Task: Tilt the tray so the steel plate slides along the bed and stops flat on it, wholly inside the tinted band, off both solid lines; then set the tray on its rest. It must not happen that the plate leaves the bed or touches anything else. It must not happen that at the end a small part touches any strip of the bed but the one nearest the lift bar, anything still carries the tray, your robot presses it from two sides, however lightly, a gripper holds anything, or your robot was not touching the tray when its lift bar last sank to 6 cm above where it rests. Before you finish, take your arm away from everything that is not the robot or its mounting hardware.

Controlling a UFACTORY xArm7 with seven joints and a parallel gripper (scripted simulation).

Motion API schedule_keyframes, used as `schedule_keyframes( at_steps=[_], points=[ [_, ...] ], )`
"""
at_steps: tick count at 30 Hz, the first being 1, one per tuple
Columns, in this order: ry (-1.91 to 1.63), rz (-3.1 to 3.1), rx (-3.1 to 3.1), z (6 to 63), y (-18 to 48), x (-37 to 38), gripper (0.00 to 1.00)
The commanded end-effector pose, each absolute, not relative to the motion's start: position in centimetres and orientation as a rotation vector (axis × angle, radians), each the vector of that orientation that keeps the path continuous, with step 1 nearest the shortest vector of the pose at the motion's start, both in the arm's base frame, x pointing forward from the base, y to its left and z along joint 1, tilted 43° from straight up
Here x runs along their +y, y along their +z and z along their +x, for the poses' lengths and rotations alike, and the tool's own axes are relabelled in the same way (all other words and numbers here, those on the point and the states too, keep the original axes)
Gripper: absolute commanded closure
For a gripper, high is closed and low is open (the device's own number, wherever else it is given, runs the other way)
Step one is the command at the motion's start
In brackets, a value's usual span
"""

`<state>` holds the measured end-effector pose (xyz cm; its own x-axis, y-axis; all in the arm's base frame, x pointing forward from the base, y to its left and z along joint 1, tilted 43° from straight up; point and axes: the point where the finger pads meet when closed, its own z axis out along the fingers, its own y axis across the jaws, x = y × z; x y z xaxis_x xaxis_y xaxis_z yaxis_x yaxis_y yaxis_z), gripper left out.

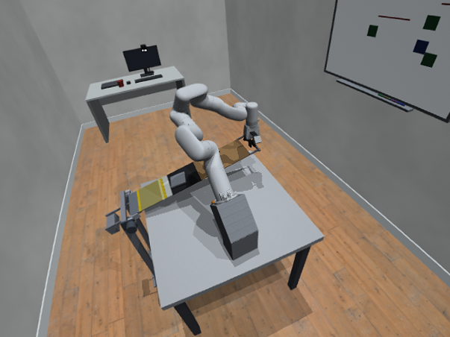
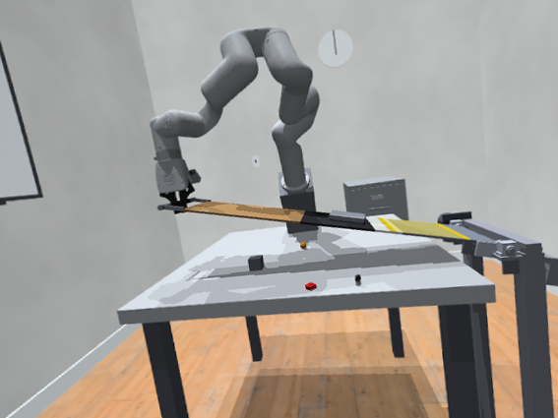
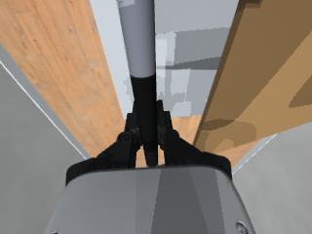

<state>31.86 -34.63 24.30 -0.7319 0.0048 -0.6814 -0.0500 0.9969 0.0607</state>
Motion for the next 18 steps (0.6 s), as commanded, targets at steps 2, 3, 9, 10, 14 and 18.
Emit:
schedule_keyframes(
  at_steps=[2,3,9,10,14,18],
  points=[
    [0.089,-0.027,2.391,33.0,22.9,-35.2,1.00],
    [0.089,-0.027,2.391,33.2,22.7,-35.2,1.00],
    [0.089,-0.027,2.391,28.8,27.5,-34.1,1.00],
    [0.089,-0.027,2.391,29.7,26.5,-34.4,1.00],
    [0.089,-0.027,2.391,33.6,22.4,-35.3,1.00],
    [0.089,-0.027,2.391,33.6,22.4,-35.3,1.00]
  ],
)
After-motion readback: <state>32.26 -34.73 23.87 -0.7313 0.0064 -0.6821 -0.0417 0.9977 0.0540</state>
